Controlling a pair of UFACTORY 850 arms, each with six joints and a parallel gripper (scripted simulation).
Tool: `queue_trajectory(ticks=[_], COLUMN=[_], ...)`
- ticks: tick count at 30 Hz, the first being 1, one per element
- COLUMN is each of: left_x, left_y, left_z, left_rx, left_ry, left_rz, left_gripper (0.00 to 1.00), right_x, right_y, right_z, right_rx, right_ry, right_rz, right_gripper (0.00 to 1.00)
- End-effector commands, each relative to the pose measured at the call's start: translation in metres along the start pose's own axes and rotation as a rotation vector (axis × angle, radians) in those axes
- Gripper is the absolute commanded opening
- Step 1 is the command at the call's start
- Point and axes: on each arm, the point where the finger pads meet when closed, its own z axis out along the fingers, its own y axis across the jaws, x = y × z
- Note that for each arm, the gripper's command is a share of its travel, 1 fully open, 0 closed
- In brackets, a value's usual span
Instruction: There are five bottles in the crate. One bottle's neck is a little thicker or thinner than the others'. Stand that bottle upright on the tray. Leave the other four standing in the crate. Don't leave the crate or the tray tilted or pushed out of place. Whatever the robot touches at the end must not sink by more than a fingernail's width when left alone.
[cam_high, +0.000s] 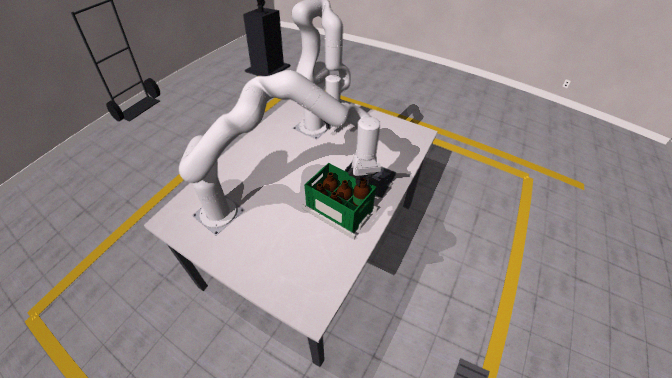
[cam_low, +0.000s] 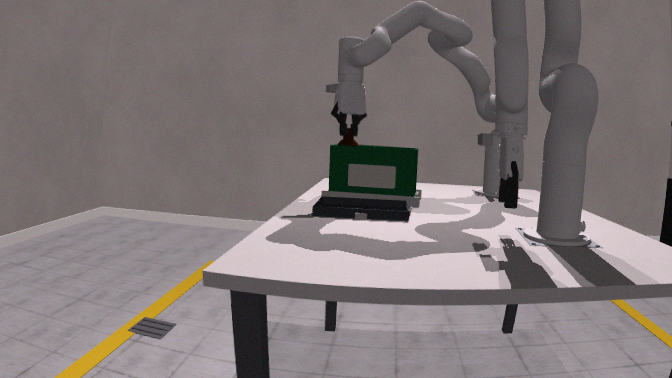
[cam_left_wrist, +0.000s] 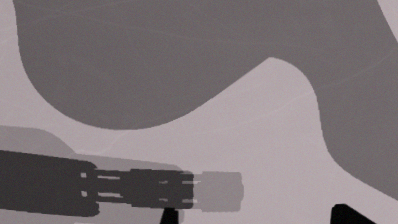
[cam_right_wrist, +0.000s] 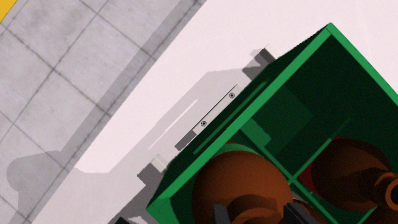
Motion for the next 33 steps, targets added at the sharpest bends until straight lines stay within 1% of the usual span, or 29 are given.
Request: queue_trajectory(ticks=[1,15,33], left_x=[0.0005,0.0005,0.0005], left_y=[0.0,0.0,0.0], left_z=[-0.0001,-0.0001,-0.0001], left_rx=[0.0,0.0,0.0], left_ry=[0.001,0.001,0.001], left_rz=[0.0,0.0,0.0], left_gripper=[1.0,1.0,1.0], right_x=[0.0001,0.0001,0.0001], right_y=[-0.0008,-0.0008,-0.0008], right_z=[-0.0051,-0.0123,-0.013], right_rx=[0.003,0.003,0.003], right_ry=[0.0,0.0,0.0], right_rz=[0.0,0.0,0.0], right_gripper=[0.0,0.0,0.0])
